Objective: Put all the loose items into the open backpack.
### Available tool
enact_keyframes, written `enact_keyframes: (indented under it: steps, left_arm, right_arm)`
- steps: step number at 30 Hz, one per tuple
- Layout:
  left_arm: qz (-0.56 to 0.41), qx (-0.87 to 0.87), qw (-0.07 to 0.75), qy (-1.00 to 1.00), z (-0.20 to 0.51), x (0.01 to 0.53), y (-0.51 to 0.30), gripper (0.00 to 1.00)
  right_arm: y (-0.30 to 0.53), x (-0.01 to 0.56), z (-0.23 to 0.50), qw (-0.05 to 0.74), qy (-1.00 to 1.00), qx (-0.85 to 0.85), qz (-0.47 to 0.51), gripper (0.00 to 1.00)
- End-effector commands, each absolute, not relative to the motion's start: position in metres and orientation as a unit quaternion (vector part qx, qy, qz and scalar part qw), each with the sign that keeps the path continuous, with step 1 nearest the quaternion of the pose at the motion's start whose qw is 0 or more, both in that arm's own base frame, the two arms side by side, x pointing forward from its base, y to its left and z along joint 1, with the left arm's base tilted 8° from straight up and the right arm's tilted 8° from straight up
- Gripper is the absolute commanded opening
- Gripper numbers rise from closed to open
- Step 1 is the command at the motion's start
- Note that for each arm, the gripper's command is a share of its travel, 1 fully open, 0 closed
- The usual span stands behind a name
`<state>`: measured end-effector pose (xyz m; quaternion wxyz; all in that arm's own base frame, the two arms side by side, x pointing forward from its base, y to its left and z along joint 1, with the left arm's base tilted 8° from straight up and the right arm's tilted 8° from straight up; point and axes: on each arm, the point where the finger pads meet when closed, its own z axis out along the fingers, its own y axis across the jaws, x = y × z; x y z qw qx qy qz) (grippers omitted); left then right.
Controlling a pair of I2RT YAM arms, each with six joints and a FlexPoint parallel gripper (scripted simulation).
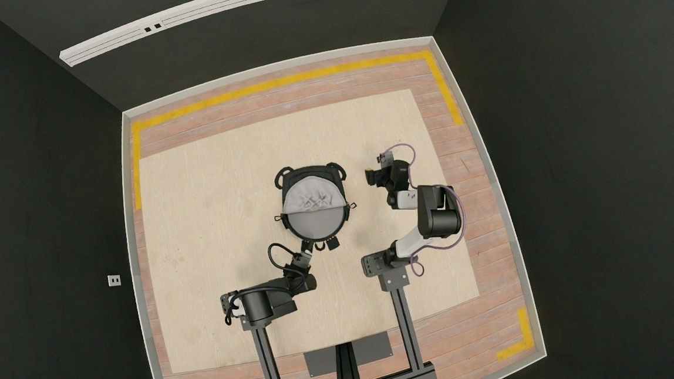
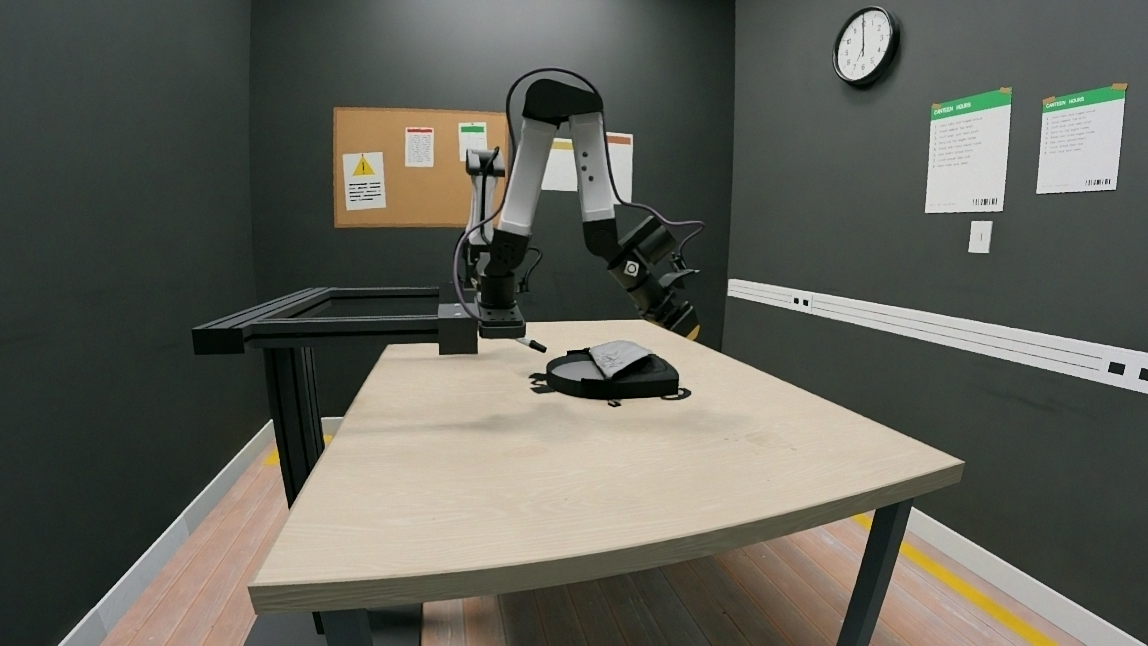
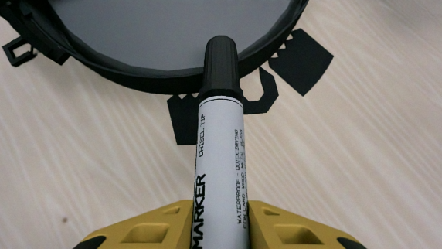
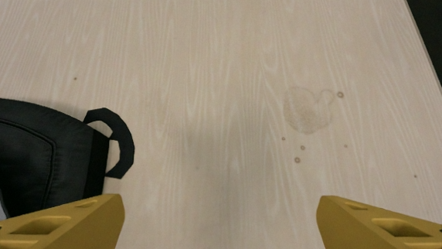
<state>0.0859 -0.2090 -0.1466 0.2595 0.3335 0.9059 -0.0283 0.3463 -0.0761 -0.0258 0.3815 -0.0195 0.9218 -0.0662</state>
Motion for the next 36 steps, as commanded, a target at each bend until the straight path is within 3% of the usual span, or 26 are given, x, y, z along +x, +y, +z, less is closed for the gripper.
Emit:
enact_keyframes:
  steps: [1, 36]
  left_arm:
    - [-0.057, 0.329, 0.269, 0.903, -0.138, 0.084, -0.223, 0.15]
    - [-0.044, 0.332, 0.263, 0.905, -0.149, 0.095, -0.222, 0.15]
  right_arm:
    - [-0.076, 0.35, -0.021, 0.389, 0.919, -0.021, -0.067, 0.9]
    - [-0.076, 0.35, -0.021, 0.389, 0.919, -0.021, -0.067, 0.9]
